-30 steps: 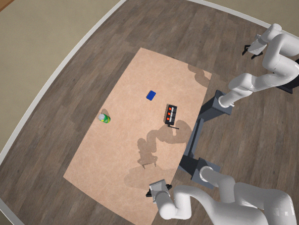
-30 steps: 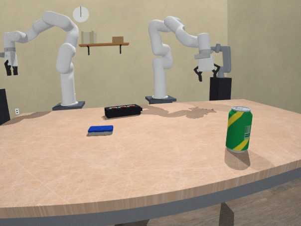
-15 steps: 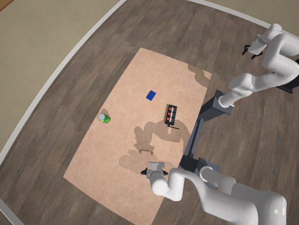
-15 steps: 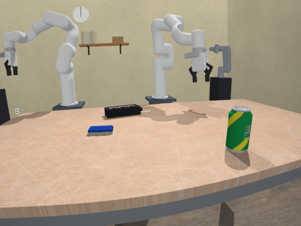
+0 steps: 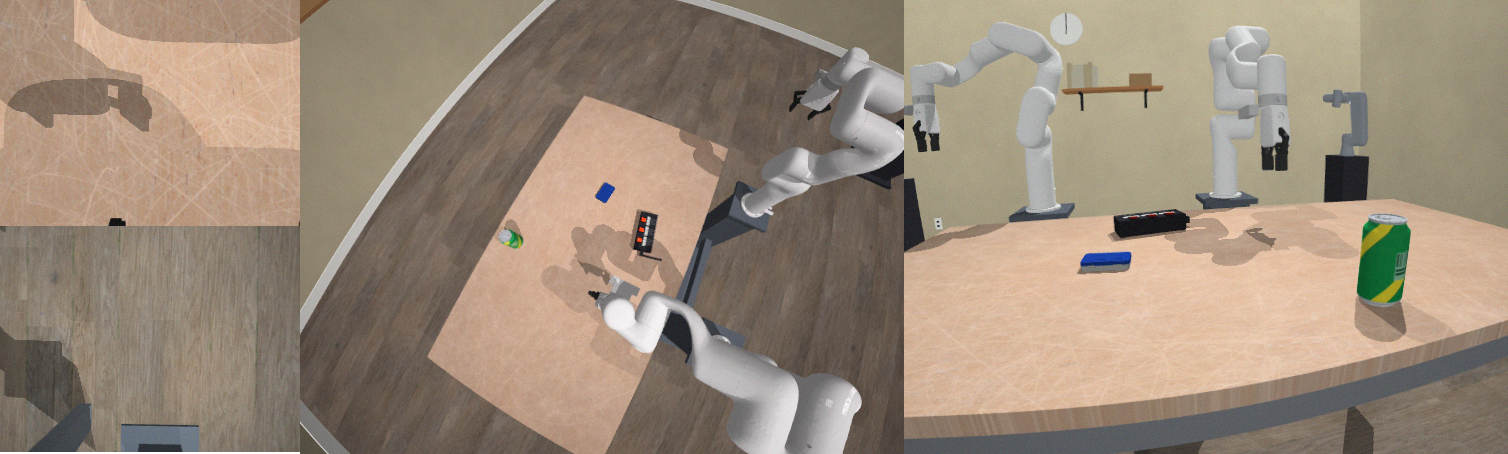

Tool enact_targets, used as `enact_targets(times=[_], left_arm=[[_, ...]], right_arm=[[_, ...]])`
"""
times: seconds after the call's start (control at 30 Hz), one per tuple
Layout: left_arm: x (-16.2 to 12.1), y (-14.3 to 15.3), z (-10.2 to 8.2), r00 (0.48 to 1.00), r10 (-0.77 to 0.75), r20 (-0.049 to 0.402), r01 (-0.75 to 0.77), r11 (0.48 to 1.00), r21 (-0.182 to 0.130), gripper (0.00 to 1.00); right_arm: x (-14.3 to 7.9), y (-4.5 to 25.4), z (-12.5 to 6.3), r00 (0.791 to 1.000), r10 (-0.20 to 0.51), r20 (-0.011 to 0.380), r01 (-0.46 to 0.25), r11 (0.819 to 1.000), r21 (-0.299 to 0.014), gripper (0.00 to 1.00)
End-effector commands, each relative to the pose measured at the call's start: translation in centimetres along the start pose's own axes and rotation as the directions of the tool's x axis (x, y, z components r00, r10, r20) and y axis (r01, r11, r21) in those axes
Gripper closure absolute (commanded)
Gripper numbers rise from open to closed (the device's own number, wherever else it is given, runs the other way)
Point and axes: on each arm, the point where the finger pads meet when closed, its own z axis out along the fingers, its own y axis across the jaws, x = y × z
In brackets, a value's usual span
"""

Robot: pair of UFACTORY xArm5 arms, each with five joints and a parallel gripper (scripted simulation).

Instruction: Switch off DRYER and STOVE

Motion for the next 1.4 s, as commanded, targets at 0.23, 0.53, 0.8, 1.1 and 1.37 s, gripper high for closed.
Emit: enact_targets(times=[0.23, 0.53, 0.8, 1.1, 1.37], left_arm=[[9.9, -2.1, 0.9, 0.961, 0.278, -0.015, -0.278, 0.960, -0.016, 0.00], [19.1, -1.8, 1.9, 0.864, 0.502, -0.030, -0.503, 0.864, -0.027, 0.00], [25.3, -0.5, 2.7, 0.769, 0.638, -0.041, -0.639, 0.768, -0.033, 0.00], [25.6, -0.5, 2.7, 0.765, 0.643, -0.041, -0.644, 0.764, -0.033, 0.00], [25.6, -0.5, 2.7, 0.765, 0.643, -0.041, -0.644, 0.764, -0.033, 0.00]], right_arm=[[0.1, 0.0, -0.2, 1.000, 0.000, -0.005, 0.000, 1.000, 0.000, 0.00], [0.1, 0.0, -0.2, 1.000, 0.000, -0.005, 0.000, 1.000, 0.000, 0.00], [0.1, 0.0, -0.2, 1.000, 0.000, -0.005, 0.000, 1.000, 0.000, 0.00], [0.1, 0.0, -0.2, 1.000, 0.000, -0.005, 0.000, 1.000, 0.000, 0.00], [0.1, 0.0, -0.2, 1.000, 0.000, -0.005, 0.000, 1.000, 0.000, 0.00]])
